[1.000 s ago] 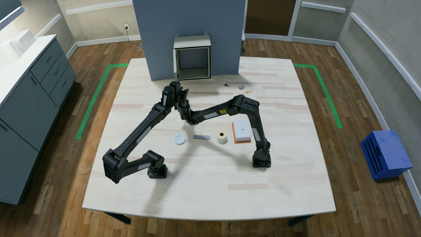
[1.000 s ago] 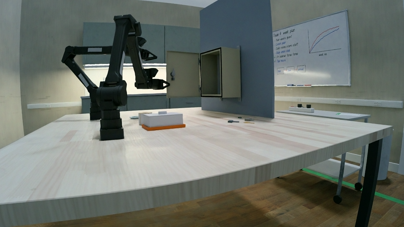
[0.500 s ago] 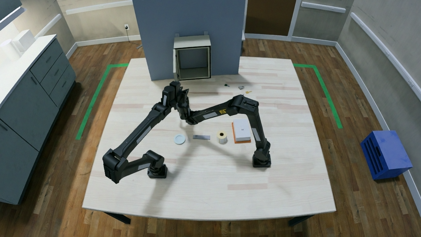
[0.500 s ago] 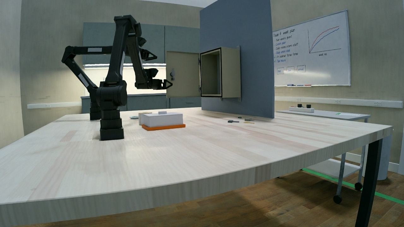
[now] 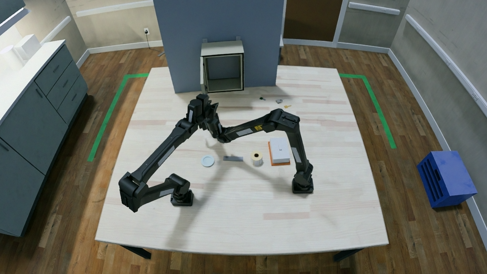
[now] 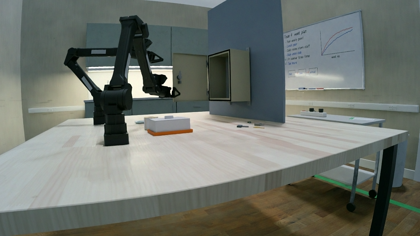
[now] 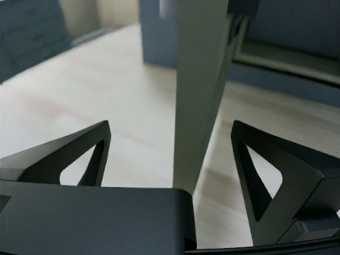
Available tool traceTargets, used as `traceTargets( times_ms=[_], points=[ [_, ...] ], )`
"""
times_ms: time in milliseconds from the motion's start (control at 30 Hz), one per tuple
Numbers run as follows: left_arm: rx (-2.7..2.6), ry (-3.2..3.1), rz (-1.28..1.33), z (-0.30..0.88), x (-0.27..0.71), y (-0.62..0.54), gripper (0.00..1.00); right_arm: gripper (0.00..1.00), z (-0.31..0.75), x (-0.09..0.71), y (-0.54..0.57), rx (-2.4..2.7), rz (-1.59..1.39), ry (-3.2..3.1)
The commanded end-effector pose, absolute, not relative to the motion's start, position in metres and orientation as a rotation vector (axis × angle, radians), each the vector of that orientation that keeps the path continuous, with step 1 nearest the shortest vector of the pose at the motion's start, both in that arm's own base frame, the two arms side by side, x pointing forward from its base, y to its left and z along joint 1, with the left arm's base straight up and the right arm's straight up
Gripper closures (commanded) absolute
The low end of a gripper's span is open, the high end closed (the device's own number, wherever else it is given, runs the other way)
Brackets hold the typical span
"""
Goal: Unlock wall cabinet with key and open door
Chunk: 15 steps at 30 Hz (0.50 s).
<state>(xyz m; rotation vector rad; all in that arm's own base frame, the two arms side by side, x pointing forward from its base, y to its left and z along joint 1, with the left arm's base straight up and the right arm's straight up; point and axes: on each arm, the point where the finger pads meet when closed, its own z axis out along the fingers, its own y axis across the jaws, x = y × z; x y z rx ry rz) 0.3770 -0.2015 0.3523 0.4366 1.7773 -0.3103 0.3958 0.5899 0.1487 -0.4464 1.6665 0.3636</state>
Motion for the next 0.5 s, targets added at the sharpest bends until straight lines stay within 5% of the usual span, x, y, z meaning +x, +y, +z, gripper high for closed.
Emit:
traceTargets(
  times_ms=[0, 467],
  points=[
    [0.423, 1.738, -0.312, 0.373, 0.38, -0.2, 0.57, 0.1, 0.158, 0.404, 0.563, -0.527, 0.371, 1.711],
    [0.423, 1.738, -0.312, 0.373, 0.38, -0.2, 0.57, 0.1, 0.253, 0.369, 0.441, -0.73, 0.519, 1.688]
  ],
)
